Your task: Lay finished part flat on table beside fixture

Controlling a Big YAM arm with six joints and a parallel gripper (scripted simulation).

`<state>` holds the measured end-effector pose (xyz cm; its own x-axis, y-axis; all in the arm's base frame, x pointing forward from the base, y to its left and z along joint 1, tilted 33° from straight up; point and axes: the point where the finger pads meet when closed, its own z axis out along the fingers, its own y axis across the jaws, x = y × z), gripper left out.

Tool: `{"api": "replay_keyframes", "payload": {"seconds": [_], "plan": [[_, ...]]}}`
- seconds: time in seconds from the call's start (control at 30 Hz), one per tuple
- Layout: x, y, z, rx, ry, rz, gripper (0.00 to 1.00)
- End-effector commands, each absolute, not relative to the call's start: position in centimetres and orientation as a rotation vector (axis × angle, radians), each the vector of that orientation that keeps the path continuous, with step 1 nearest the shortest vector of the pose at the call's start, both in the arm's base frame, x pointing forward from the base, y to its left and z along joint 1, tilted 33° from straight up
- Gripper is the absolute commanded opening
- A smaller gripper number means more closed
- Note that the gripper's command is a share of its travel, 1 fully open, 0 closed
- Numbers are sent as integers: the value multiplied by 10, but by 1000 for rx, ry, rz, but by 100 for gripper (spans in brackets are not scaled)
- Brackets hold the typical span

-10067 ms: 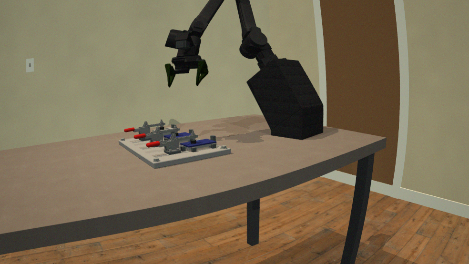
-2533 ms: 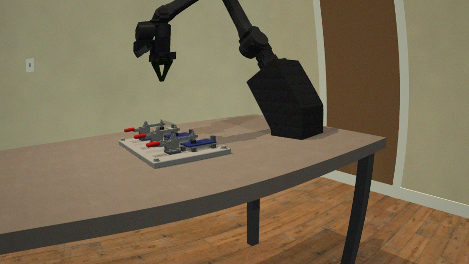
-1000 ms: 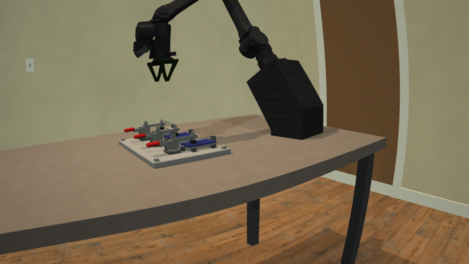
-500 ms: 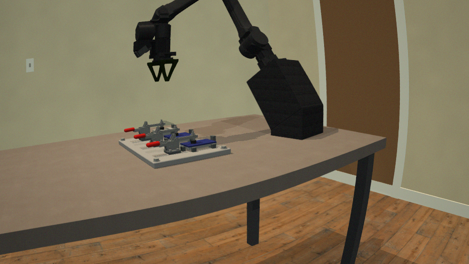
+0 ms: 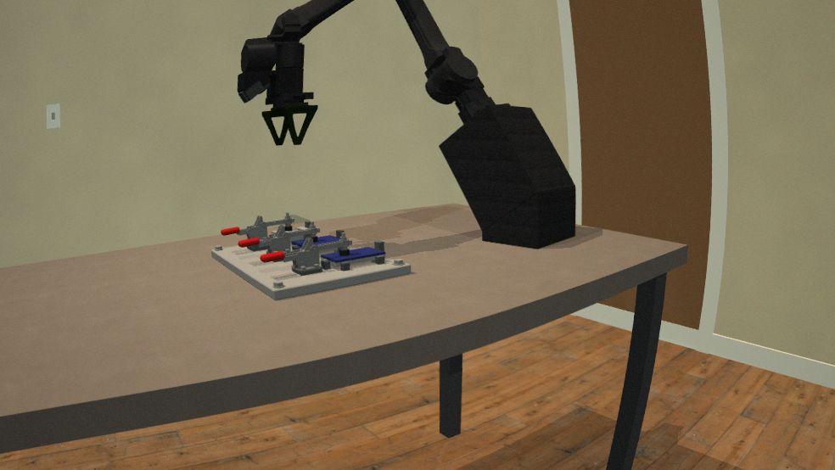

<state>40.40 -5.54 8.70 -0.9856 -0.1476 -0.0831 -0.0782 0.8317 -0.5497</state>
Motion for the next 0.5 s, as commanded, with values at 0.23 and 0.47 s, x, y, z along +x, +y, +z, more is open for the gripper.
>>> {"api": "replay_keyframes", "payload": {"seconds": [0.23, 0.47], "plan": [[406, -48, 80, -204, 2889, -862, 92], [410, -48, 83, -199, 2880, -859, 45]]}}
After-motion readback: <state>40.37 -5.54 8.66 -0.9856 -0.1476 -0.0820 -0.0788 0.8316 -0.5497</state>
